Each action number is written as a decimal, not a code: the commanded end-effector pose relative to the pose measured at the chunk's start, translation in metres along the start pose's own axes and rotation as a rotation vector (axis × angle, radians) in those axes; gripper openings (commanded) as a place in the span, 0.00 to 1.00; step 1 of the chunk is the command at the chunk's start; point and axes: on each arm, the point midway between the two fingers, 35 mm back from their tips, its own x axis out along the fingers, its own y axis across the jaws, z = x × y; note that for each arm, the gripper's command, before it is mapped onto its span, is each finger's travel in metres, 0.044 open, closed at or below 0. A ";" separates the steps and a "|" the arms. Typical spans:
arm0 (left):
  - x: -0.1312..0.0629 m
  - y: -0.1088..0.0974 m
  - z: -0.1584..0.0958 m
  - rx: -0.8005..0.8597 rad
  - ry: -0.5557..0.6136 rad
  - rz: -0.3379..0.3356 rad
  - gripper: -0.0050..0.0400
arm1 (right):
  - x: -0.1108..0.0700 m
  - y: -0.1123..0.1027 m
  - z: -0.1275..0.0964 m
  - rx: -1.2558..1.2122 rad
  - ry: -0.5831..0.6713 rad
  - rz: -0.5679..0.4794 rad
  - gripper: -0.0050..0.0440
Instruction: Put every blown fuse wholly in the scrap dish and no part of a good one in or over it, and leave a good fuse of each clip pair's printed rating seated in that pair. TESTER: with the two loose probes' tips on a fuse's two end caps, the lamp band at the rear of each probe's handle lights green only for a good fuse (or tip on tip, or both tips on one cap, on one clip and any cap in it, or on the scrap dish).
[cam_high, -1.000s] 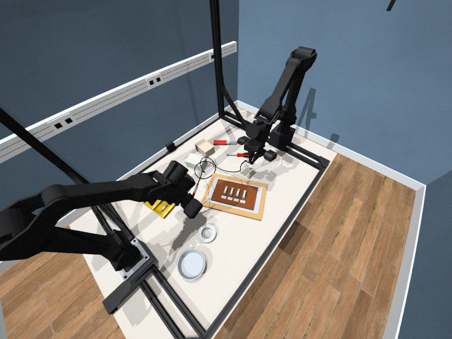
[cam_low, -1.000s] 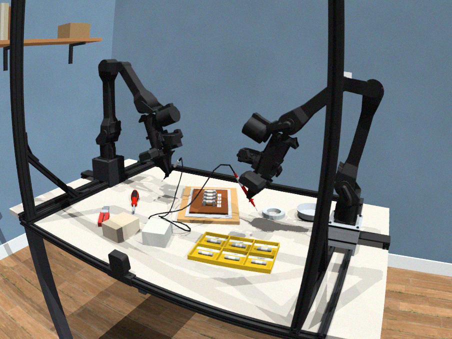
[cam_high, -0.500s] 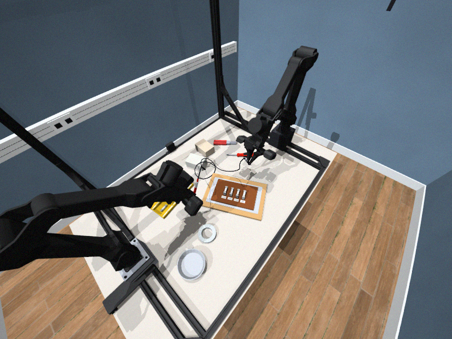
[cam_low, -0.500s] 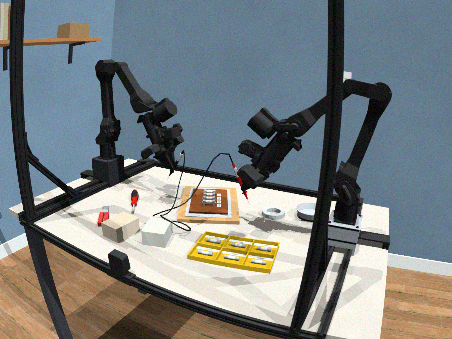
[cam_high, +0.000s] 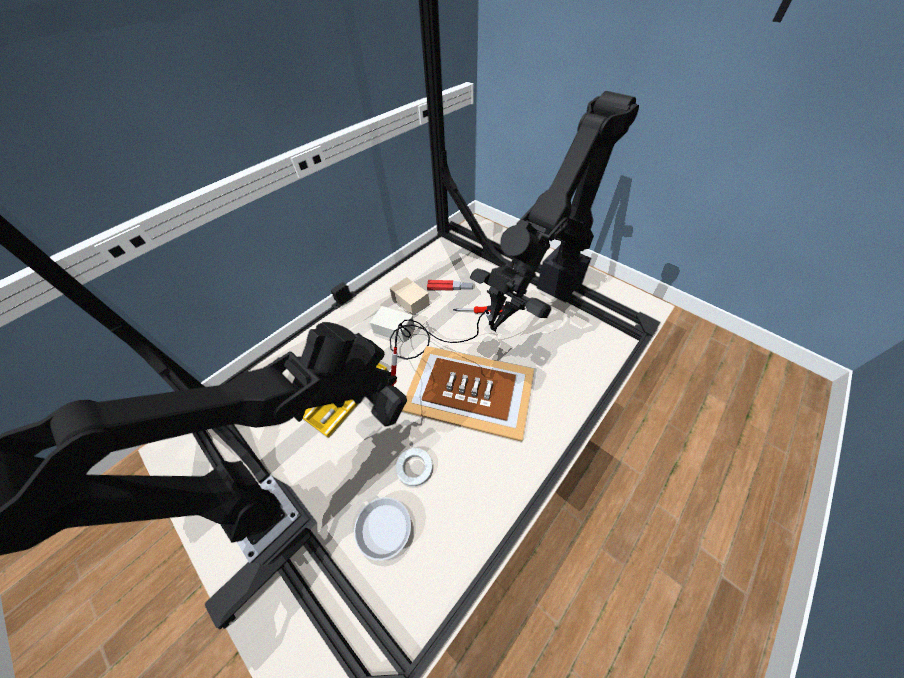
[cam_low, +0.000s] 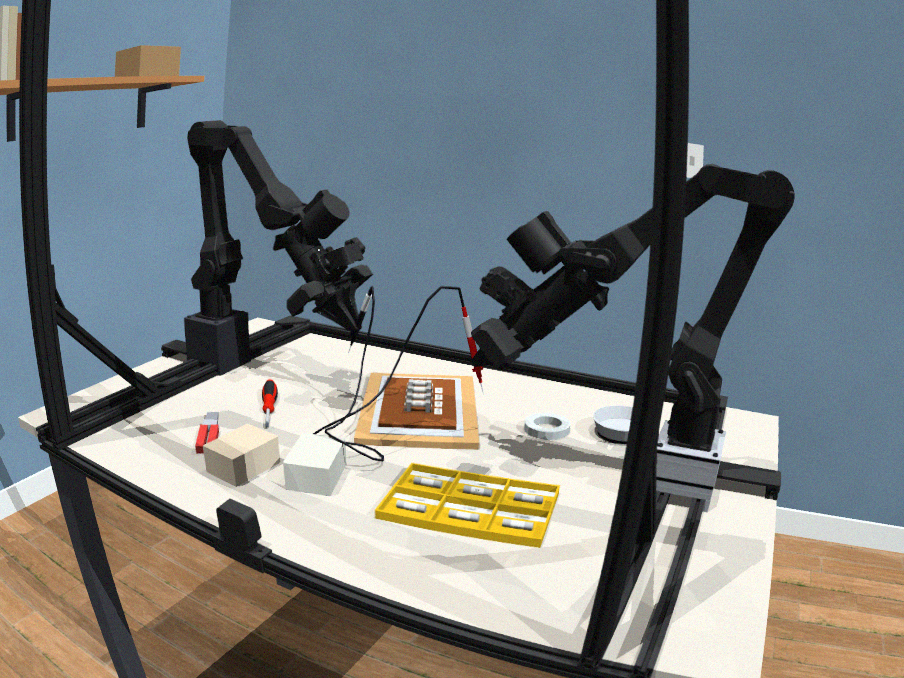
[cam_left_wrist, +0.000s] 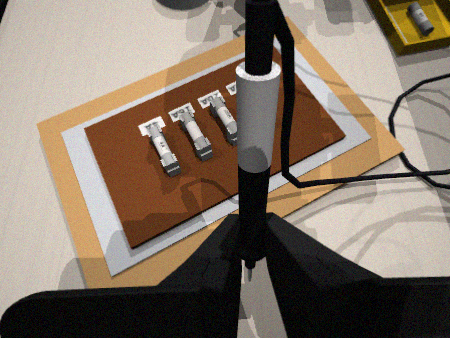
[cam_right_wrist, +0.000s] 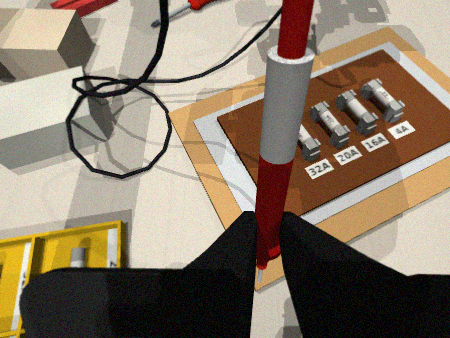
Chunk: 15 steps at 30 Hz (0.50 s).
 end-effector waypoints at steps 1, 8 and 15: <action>-0.004 0.001 0.010 -0.002 -0.060 0.000 0.00 | -0.004 0.000 0.008 -0.006 -0.059 -0.003 0.00; -0.004 0.001 0.021 -0.002 -0.144 0.000 0.00 | -0.005 0.000 0.019 -0.006 -0.155 -0.003 0.00; -0.002 0.001 0.027 -0.002 -0.203 0.000 0.00 | -0.004 0.000 0.027 -0.006 -0.226 -0.003 0.00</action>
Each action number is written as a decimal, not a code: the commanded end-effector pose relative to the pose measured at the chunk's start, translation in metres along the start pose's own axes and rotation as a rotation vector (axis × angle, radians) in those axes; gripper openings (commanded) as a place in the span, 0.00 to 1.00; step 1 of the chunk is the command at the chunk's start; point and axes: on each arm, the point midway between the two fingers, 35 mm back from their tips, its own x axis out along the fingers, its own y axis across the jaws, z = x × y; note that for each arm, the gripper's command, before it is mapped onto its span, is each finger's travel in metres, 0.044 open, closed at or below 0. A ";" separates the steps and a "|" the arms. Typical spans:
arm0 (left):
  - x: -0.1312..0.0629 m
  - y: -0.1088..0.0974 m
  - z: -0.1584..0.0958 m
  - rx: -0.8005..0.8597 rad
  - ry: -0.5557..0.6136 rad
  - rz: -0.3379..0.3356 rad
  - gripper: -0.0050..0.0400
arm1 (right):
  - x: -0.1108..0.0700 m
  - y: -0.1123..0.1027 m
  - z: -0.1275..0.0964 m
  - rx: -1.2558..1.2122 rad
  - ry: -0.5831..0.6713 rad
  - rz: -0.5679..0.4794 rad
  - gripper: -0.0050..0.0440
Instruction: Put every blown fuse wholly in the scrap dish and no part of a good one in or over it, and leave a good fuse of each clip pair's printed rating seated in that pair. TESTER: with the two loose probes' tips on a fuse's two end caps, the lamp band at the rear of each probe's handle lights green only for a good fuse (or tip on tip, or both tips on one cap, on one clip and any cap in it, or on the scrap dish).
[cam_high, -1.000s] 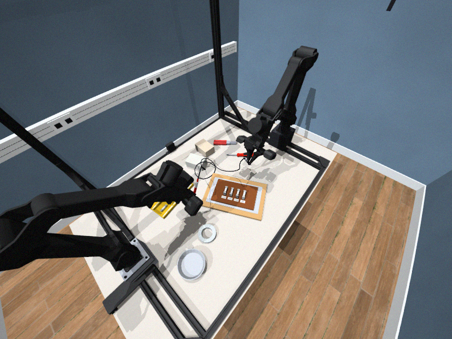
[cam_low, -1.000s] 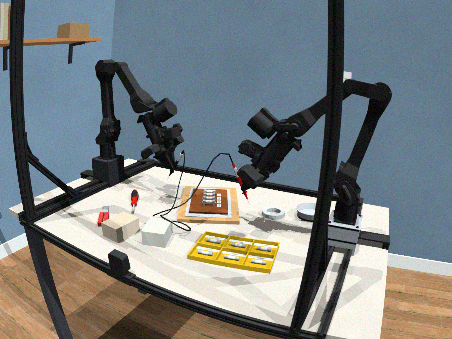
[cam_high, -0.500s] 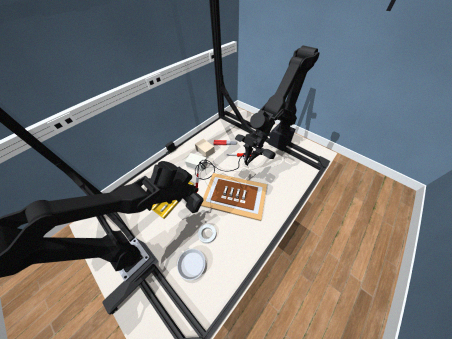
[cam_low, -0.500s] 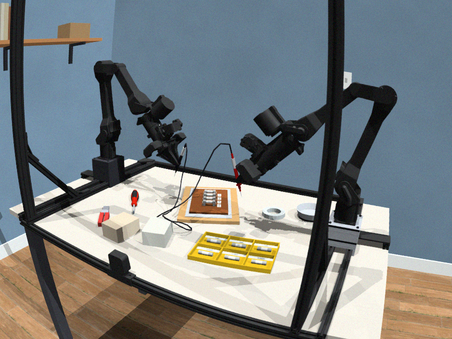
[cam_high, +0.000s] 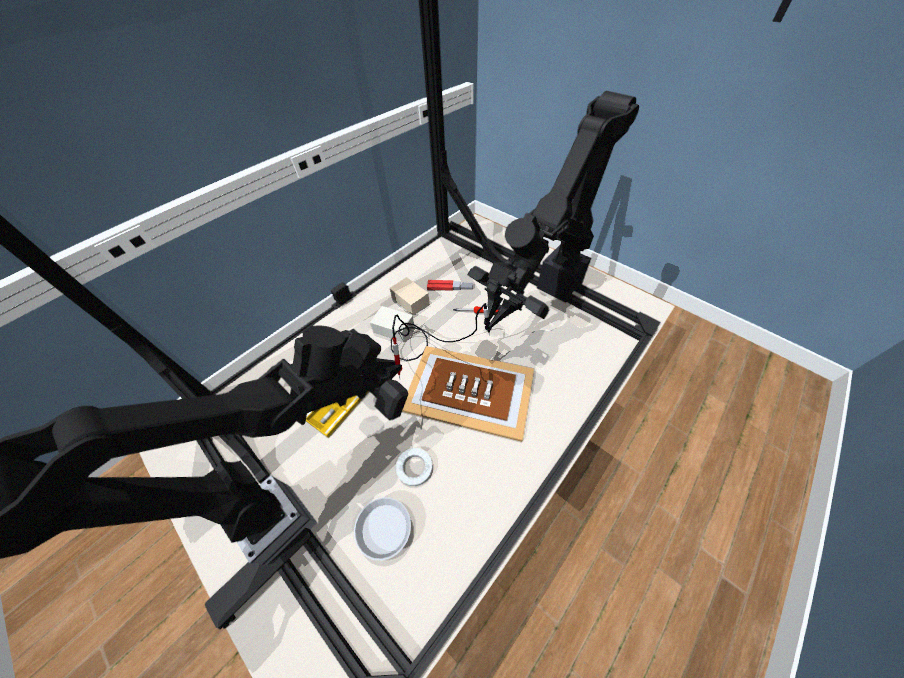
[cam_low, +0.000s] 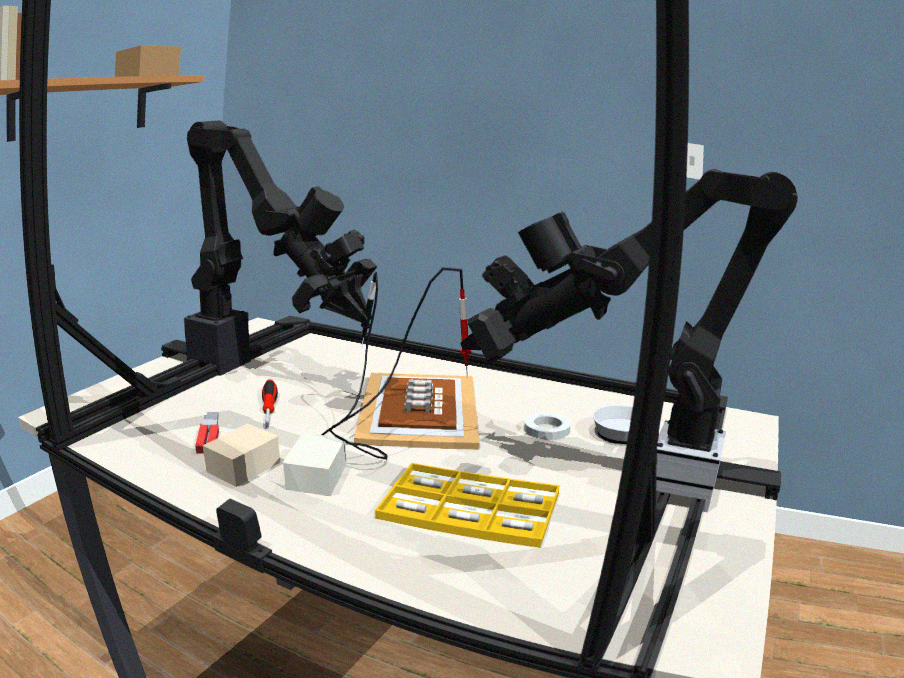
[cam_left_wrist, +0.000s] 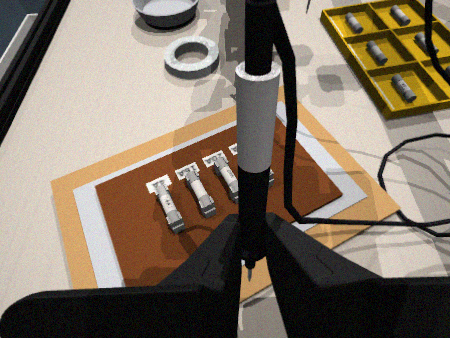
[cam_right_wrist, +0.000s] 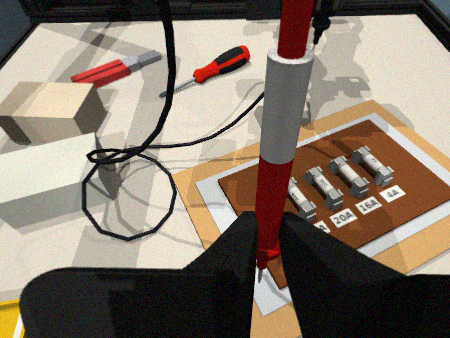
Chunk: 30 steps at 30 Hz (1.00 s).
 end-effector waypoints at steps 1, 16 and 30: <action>0.000 0.001 0.004 -0.002 -0.032 0.000 0.00 | -0.001 0.000 0.005 -0.006 -0.039 -0.003 0.00; 0.000 0.001 0.026 -0.002 -0.168 0.000 0.00 | -0.001 0.000 0.013 -0.001 -0.076 0.000 0.00; 0.000 0.000 0.028 -0.001 -0.171 0.000 0.00 | 0.011 -0.026 -0.009 -0.008 -0.058 0.007 0.00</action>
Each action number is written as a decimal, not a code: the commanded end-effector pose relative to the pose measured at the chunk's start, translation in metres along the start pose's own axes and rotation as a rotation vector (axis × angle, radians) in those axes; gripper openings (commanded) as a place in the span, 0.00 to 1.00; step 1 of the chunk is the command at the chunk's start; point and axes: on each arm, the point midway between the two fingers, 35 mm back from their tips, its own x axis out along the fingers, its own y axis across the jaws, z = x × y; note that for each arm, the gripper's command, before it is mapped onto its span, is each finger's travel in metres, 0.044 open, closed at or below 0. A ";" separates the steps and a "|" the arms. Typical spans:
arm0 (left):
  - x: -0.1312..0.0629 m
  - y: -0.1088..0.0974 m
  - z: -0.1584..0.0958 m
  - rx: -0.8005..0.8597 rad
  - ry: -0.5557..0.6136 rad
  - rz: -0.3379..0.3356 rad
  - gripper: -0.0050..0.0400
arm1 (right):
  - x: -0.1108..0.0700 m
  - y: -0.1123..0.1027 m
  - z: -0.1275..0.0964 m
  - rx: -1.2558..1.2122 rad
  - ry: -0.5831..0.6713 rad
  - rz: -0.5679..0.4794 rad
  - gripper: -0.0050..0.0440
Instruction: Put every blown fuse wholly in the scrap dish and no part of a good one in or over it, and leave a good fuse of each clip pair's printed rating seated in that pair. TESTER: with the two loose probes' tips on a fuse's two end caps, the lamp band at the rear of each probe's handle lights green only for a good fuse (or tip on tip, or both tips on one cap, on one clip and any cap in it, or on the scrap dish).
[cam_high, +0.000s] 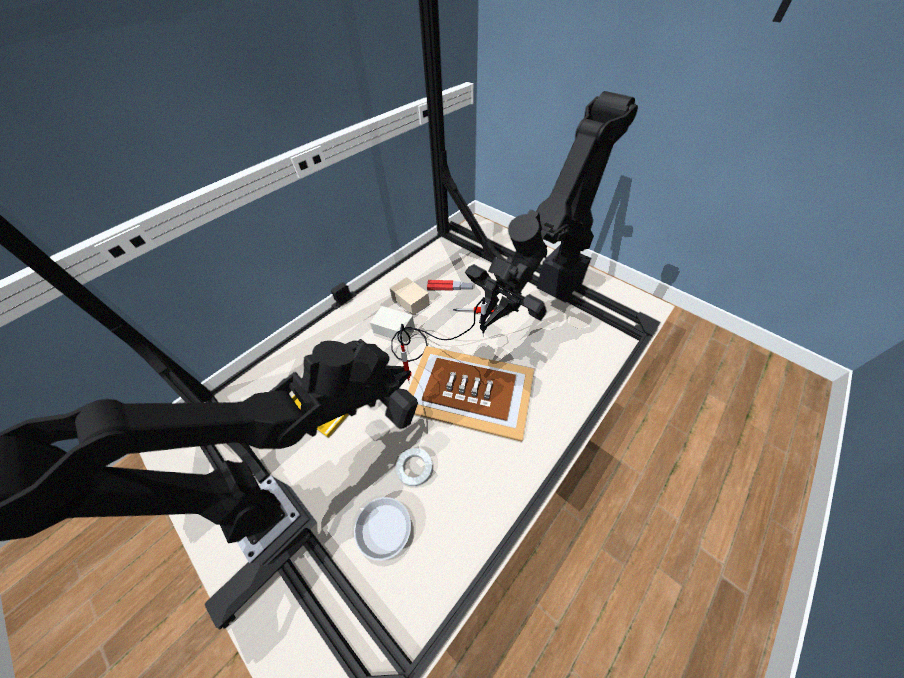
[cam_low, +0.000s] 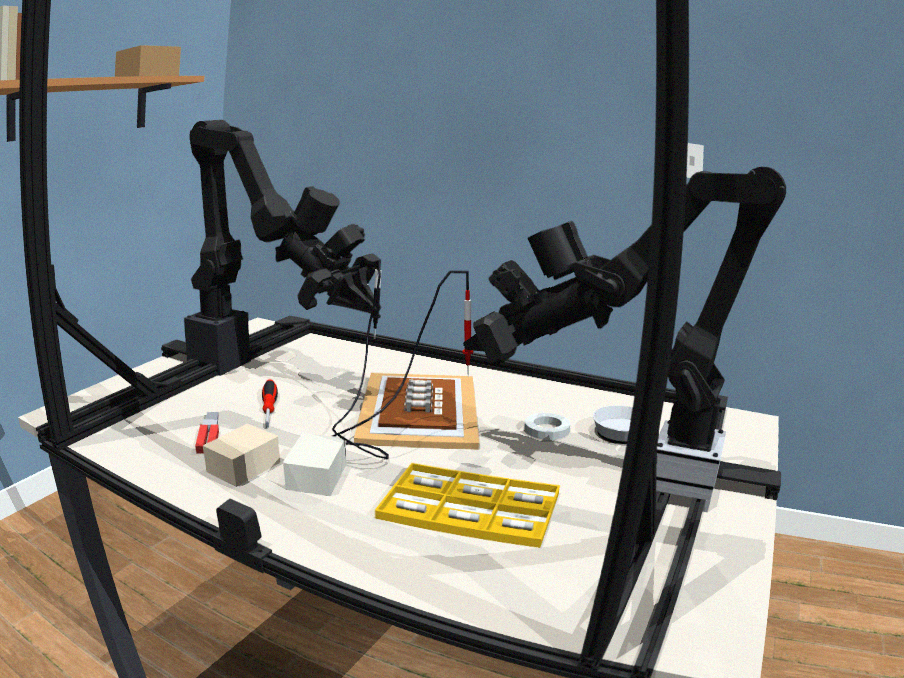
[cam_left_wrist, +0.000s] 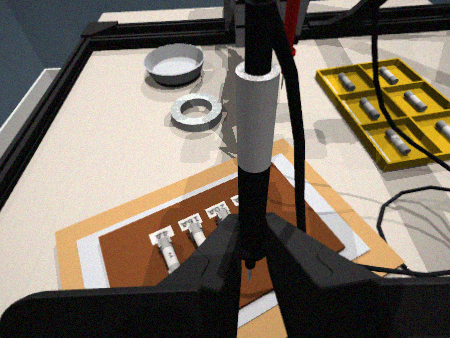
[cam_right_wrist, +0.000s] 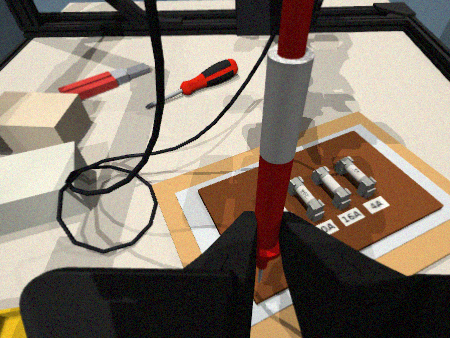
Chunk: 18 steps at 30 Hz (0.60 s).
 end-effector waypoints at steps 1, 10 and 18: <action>0.000 0.002 -0.003 -0.001 -0.002 -0.001 0.00 | 0.004 -0.009 -0.006 -0.005 -0.001 0.006 0.00; 0.003 0.007 -0.021 0.002 -0.002 -0.001 0.00 | 0.010 -0.024 -0.015 -0.007 -0.001 0.010 0.00; 0.006 0.014 -0.041 0.002 -0.002 -0.002 0.00 | 0.016 -0.041 -0.024 -0.010 -0.005 0.014 0.00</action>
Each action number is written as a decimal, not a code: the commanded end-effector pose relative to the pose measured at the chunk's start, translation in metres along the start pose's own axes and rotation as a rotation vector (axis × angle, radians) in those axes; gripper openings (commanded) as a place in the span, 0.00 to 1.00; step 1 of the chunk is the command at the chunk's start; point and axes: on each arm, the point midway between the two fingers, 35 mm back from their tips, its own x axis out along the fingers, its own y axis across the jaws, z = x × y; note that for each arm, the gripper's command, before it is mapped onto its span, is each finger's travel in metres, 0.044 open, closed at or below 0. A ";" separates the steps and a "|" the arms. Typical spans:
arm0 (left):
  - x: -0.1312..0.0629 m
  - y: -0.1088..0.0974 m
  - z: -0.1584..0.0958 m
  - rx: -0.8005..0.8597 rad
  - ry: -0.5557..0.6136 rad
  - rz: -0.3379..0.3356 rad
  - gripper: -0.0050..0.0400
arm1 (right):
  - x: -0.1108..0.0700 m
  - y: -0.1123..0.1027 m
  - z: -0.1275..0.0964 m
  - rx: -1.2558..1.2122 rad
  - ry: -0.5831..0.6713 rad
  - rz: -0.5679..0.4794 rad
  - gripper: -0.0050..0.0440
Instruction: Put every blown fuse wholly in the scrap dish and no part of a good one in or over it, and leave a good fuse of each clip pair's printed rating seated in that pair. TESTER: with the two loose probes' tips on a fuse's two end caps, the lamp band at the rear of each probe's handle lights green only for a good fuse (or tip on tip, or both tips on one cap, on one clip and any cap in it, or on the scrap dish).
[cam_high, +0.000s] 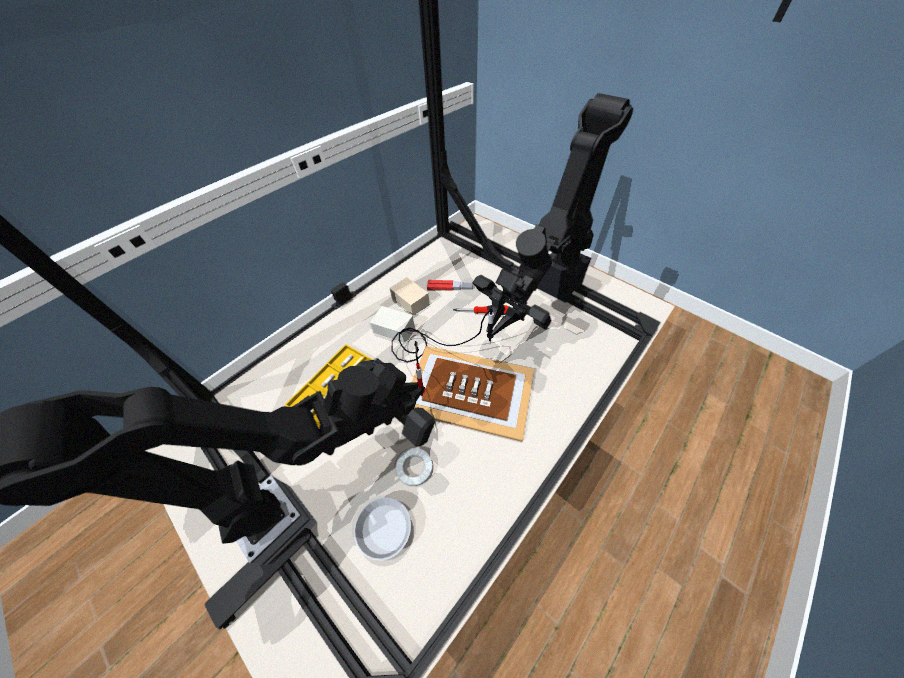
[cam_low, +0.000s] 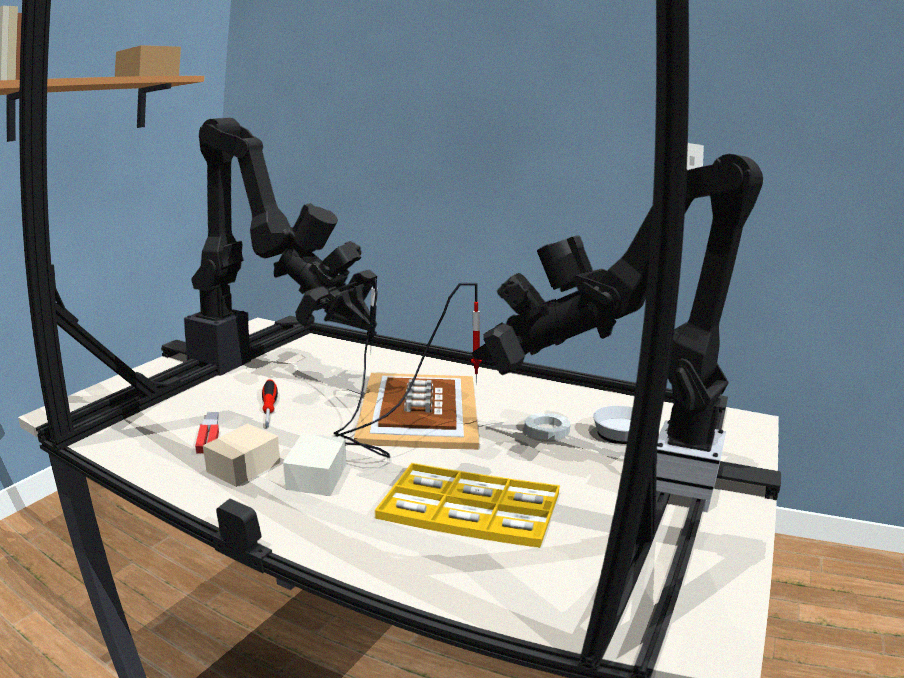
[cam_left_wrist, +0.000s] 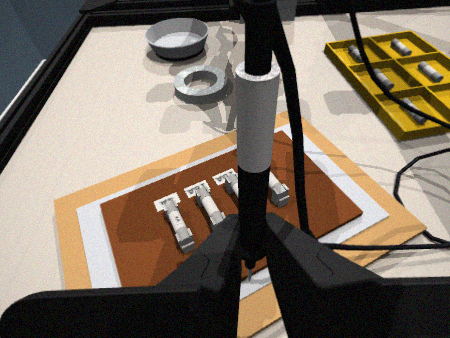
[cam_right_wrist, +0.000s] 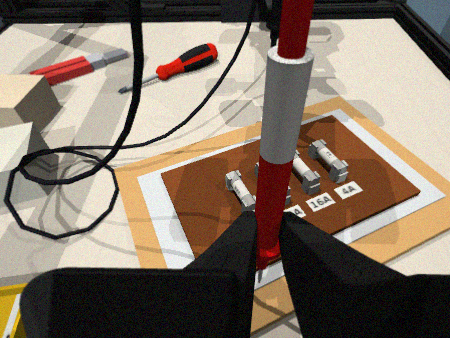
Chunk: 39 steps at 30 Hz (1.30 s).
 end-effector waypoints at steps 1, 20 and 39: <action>0.001 0.004 -0.008 0.003 -0.012 0.000 0.00 | 0.004 -0.009 -0.005 -0.005 -0.006 0.006 0.00; 0.007 0.003 -0.002 -0.001 -0.029 0.002 0.00 | 0.008 -0.008 0.005 -0.006 -0.020 0.004 0.00; 0.028 -0.014 0.016 -0.003 -0.028 0.002 0.00 | 0.031 -0.003 0.027 -0.002 -0.019 0.003 0.00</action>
